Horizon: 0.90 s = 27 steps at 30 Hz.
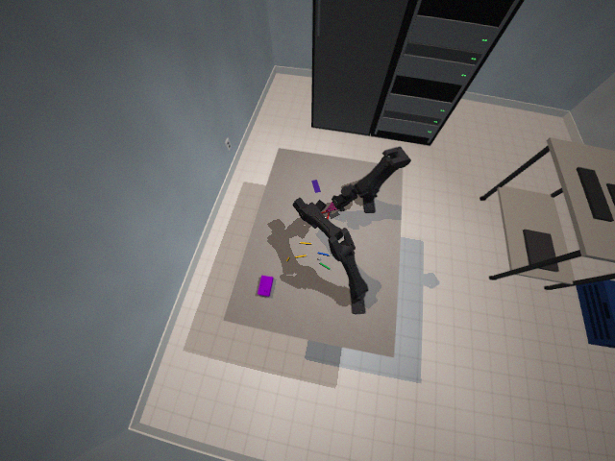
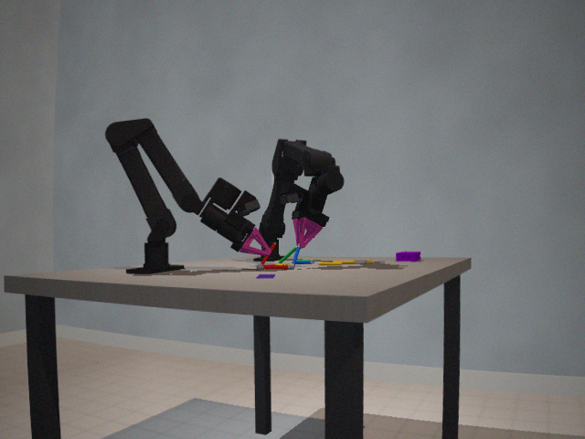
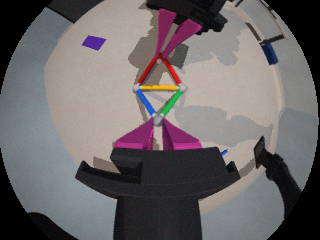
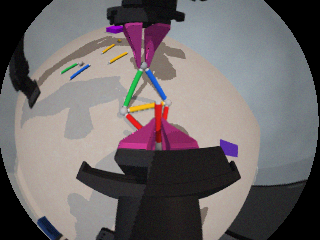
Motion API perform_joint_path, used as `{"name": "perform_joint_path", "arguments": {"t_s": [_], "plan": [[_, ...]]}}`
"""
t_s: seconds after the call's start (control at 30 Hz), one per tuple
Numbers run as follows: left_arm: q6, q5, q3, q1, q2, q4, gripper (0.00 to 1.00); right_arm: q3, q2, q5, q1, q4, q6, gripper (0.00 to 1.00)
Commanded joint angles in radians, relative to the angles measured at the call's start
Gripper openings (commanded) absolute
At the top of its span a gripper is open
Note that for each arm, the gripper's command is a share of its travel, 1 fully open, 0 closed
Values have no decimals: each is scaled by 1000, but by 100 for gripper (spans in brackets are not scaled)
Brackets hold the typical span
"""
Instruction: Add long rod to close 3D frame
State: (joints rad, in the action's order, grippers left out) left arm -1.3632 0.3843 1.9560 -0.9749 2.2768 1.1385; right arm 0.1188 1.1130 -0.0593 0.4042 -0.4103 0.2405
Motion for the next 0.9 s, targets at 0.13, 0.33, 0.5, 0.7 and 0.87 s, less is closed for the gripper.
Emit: {"name": "perform_joint_path", "arguments": {"t_s": [0.13,0.33,0.5,0.7,0.87], "plan": [[21,76,55,-44,-23,17,2,5,-1,6,-3,-46,2,0],[50,53,88,-66,-1,32,2,5,-1,6,-3,-46,2,0],[77,23,116,-80,12,51,2,5,-1,6,-3,-46,2,0],[90,2,147,-85,23,76,2,5,-1,6,-3,-46,2,0],[96,21,158,-100,32,68,2,5,-1,6,-3,-46,2,0]]}}
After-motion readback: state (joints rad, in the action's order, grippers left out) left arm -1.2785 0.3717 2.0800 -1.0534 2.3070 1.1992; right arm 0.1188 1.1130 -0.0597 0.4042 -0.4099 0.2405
